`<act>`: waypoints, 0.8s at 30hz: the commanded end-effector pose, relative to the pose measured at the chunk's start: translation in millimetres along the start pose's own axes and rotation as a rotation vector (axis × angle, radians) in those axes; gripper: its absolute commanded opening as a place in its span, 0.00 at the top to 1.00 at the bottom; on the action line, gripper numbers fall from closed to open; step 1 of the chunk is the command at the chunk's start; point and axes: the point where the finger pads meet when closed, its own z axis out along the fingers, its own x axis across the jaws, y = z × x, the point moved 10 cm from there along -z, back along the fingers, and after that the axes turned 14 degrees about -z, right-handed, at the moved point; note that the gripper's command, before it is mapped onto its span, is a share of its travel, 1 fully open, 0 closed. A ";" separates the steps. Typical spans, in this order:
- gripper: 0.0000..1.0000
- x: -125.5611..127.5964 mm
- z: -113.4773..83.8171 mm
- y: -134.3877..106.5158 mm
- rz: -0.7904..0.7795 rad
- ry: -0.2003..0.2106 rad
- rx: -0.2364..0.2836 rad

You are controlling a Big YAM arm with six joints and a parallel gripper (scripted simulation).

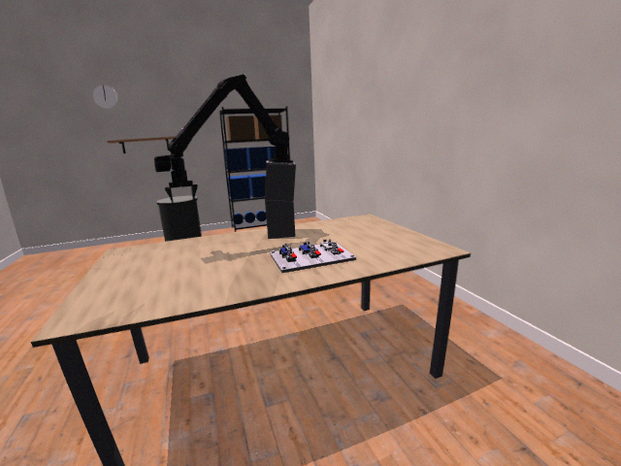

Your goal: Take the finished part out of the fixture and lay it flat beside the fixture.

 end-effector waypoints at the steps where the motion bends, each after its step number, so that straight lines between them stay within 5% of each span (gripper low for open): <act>1: 0.00 3.2 -5.4 -0.1 -0.001 0.012 -0.002; 18: 0.00 10.5 -9.8 -0.3 -0.006 0.030 -0.004; 24: 0.00 -2.1 11.3 -31.3 -0.132 0.033 -0.015</act>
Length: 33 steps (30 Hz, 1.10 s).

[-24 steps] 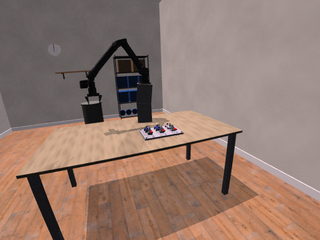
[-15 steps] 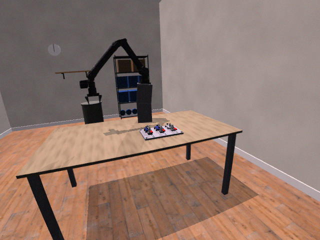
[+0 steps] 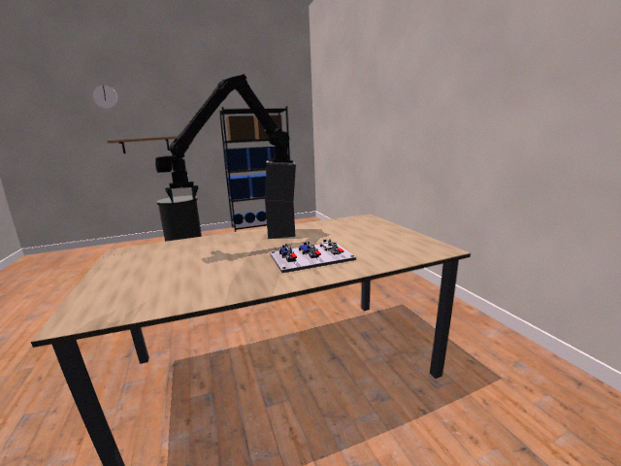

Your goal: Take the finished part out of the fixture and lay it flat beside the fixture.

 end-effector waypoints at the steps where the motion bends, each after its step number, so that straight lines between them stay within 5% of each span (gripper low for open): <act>1: 0.00 -2.8 12.6 -38.2 -0.147 0.021 -0.012; 8: 0.00 -35.9 57.3 -119.9 -0.521 0.076 -0.040; 10: 0.00 -35.9 57.3 -119.9 -0.521 0.076 -0.040; 12: 0.00 -61.5 77.1 -161.3 -0.731 0.111 -0.056; 17: 0.00 -96.8 98.1 -202.3 -0.967 0.147 -0.069; 20: 0.00 -138.5 114.2 -240.4 -1.187 0.187 -0.087; 22: 0.00 -138.9 114.3 -240.2 -1.220 0.193 -0.086; 25: 0.00 -185.3 124.5 -272.5 -1.461 0.243 -0.107; 27: 0.00 -185.3 124.5 -272.5 -1.461 0.243 -0.107; 28: 0.00 -210.1 128.0 -285.4 -1.608 0.276 -0.118; 32: 0.00 -235.1 130.0 -296.7 -1.740 0.309 -0.123; 33: 0.00 -259.3 130.7 -305.4 -1.863 0.341 -0.138</act>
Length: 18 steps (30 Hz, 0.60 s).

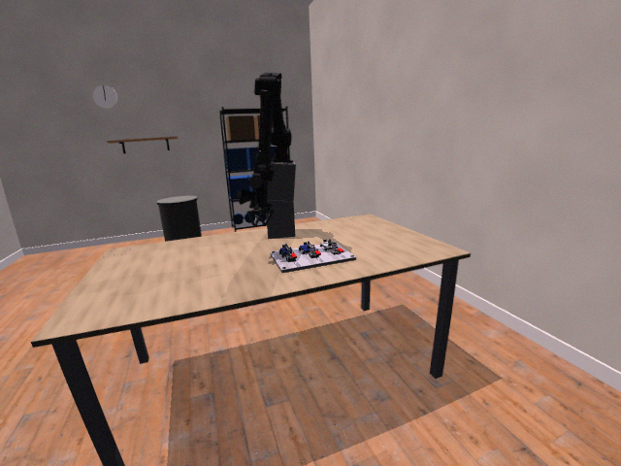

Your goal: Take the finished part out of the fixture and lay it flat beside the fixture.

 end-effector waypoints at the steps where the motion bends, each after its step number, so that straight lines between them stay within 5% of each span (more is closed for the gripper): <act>1: 0.00 12.2 0.1 -27.0 -0.220 0.042 -0.029; 4: 0.00 29.3 -11.8 -70.4 -0.430 0.089 -0.062; 6: 0.00 28.9 -11.8 -70.7 -0.456 0.097 -0.063; 9: 0.00 38.0 -27.1 -109.3 -0.668 0.144 -0.100; 11: 0.00 38.0 -27.1 -109.3 -0.668 0.144 -0.100; 13: 0.00 41.9 -43.7 -141.4 -0.849 0.188 -0.133; 18: 0.00 42.5 -66.0 -175.4 -1.054 0.242 -0.176</act>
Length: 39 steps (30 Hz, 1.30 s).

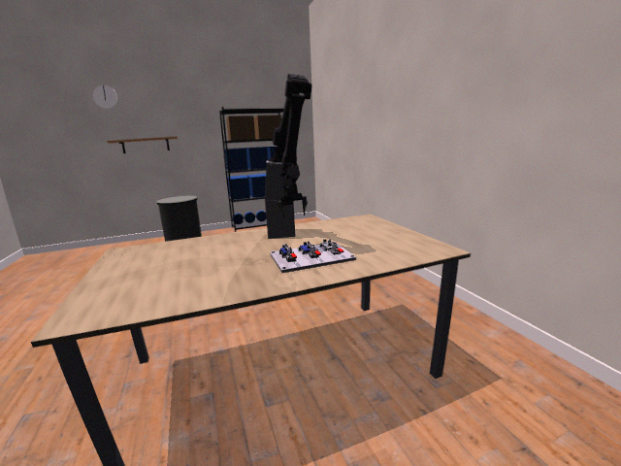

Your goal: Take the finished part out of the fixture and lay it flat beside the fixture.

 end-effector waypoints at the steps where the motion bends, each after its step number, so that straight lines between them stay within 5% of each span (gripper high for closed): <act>1: 0.00 17.1 -12.3 -13.4 -0.186 0.028 -0.036; 6: 0.00 37.9 -33.6 -26.9 -0.354 0.069 -0.077; 11: 0.00 35.8 -28.6 -18.1 -0.354 0.061 -0.108; 39: 0.00 34.1 -30.9 -24.4 -0.354 0.060 -0.084</act>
